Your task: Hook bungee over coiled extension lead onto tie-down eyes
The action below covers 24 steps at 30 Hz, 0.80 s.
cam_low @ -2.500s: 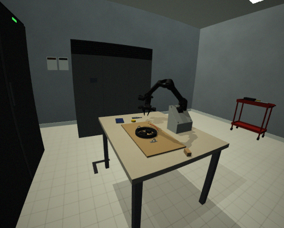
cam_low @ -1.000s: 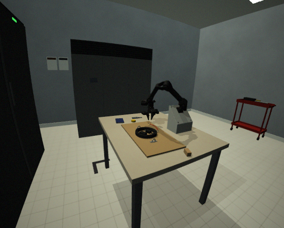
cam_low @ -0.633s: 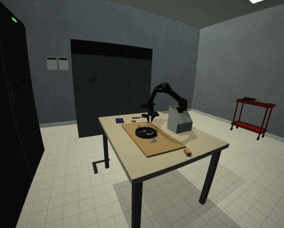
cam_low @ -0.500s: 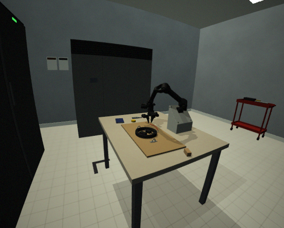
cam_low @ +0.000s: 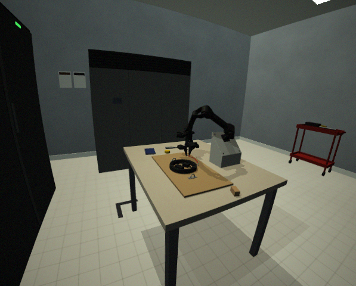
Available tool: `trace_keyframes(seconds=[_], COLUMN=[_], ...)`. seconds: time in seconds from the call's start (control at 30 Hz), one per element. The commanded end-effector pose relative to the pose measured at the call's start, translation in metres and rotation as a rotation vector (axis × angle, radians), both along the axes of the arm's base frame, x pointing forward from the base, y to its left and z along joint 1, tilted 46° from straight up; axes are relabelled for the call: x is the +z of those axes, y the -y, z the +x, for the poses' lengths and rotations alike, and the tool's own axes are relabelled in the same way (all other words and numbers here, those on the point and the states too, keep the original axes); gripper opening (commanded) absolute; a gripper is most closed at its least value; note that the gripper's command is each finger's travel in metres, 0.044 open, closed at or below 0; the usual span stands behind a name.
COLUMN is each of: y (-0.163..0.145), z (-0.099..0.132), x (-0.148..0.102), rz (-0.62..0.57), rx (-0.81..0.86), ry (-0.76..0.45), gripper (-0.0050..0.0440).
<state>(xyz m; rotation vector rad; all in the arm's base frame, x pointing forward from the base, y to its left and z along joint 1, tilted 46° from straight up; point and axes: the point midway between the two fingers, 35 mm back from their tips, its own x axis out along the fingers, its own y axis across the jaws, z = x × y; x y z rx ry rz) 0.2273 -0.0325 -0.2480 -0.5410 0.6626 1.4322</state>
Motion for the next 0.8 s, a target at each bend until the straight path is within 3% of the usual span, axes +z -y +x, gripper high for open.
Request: trace_keyframes(seconds=[0.0, 0.43, 0.77], y=[0.004, 0.004, 0.021], z=[0.006, 0.006, 0.012], x=[0.003, 0.003, 0.016], rz=[-0.009, -0.009, -0.025], rx=[-0.005, -0.005, -0.003], ry=[0.016, 0.016, 0.033], gripper=[0.0089, 0.0002, -0.0003])
